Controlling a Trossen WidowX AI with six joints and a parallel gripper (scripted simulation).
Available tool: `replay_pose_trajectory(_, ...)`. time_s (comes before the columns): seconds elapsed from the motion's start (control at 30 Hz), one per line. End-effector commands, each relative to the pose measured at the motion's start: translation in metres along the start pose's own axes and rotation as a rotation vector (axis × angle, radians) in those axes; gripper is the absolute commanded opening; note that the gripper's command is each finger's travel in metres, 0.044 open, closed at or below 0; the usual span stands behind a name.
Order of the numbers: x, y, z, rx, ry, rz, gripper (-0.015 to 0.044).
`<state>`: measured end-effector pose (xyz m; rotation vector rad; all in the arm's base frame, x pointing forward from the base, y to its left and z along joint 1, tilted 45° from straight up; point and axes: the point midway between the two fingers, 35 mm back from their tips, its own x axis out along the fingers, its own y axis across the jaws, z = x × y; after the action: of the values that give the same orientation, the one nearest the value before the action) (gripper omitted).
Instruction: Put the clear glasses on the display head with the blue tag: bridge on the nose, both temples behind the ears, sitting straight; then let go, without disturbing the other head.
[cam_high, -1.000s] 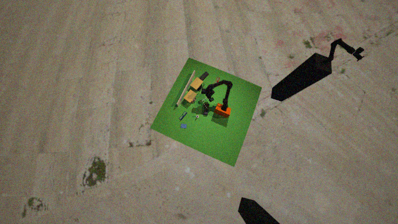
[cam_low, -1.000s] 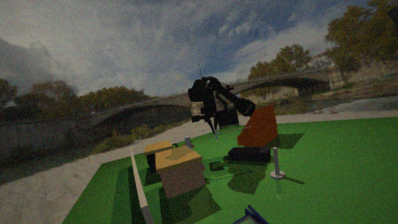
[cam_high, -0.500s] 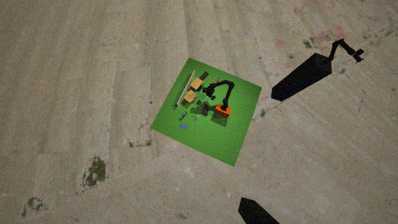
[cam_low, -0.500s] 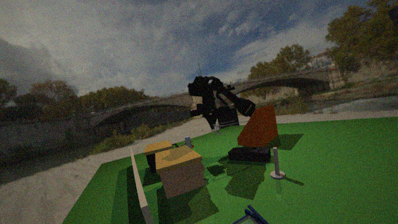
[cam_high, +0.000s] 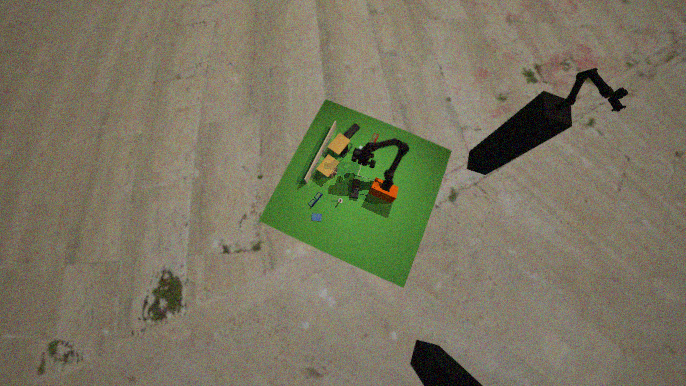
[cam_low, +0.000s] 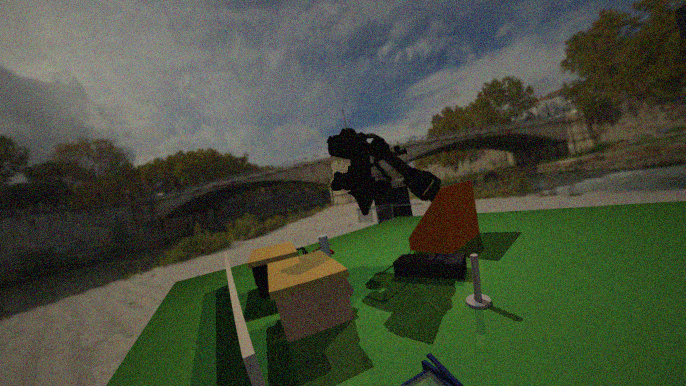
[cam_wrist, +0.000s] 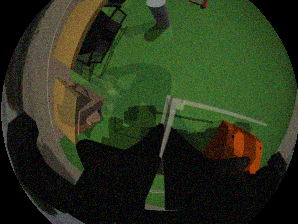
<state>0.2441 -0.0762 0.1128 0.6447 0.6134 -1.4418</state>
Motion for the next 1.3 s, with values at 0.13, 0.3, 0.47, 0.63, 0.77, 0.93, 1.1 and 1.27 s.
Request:
replay_pose_trajectory(0.13,-0.008,-0.008,0.003,-0.262,0.007,0.042,0.0000)
replay_pose_trajectory(0.3,-0.014,-0.012,0.005,-0.422,0.001,0.074,0.0000)
replay_pose_trajectory(0.47,-0.020,-0.016,0.008,-0.582,-0.011,0.105,0.0000)
replay_pose_trajectory(0.63,-0.025,-0.020,0.010,-0.742,-0.027,0.136,0.0000)
replay_pose_trajectory(0.77,-0.029,-0.023,0.012,-0.869,-0.044,0.160,0.0000)
replay_pose_trajectory(0.93,-0.033,-0.028,0.014,-1.028,-0.070,0.188,0.0000)
replay_pose_trajectory(1.1,-0.037,-0.032,0.016,-1.186,-0.102,0.213,0.0000)
replay_pose_trajectory(1.27,-0.041,-0.036,0.017,-1.344,-0.138,0.236,0.0000)
